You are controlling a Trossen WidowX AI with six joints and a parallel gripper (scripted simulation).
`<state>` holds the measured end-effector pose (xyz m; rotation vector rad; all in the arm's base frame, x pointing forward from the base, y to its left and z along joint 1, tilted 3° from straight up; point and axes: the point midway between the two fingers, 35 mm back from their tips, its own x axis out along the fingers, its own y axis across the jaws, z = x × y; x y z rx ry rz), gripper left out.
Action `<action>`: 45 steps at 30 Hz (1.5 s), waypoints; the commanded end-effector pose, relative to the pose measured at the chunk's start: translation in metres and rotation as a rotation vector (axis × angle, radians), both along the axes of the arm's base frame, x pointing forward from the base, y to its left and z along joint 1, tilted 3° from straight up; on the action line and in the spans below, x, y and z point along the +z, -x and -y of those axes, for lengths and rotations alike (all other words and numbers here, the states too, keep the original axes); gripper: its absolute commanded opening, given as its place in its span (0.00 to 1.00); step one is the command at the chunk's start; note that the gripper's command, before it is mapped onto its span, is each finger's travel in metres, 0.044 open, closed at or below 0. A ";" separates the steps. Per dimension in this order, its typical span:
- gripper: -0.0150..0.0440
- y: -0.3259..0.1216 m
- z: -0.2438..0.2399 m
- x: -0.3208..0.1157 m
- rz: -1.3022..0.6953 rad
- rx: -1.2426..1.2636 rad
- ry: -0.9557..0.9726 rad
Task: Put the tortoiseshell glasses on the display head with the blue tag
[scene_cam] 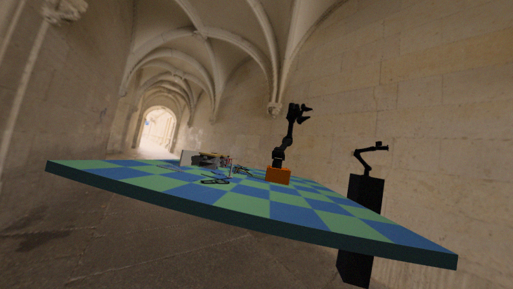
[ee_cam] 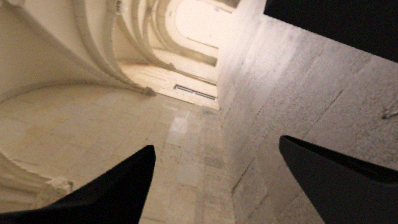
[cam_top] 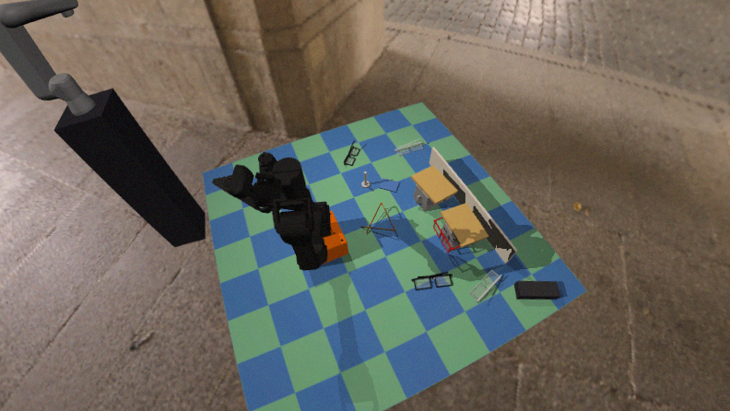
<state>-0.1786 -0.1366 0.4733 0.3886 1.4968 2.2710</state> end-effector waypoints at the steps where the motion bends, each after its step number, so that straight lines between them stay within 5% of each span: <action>1: 0.98 0.000 0.000 0.000 0.000 0.000 0.000; 8: 1.00 0.000 0.000 0.000 0.000 0.000 0.000; 17: 0.60 -0.021 -0.102 0.009 -0.038 -0.290 0.135; 23: 0.59 -0.056 -0.178 0.013 -0.039 -0.509 0.184; 35: 0.59 -0.193 -0.313 -0.031 -0.166 -1.009 0.524; 45: 0.59 -0.342 -0.342 -0.121 -0.320 -1.433 0.847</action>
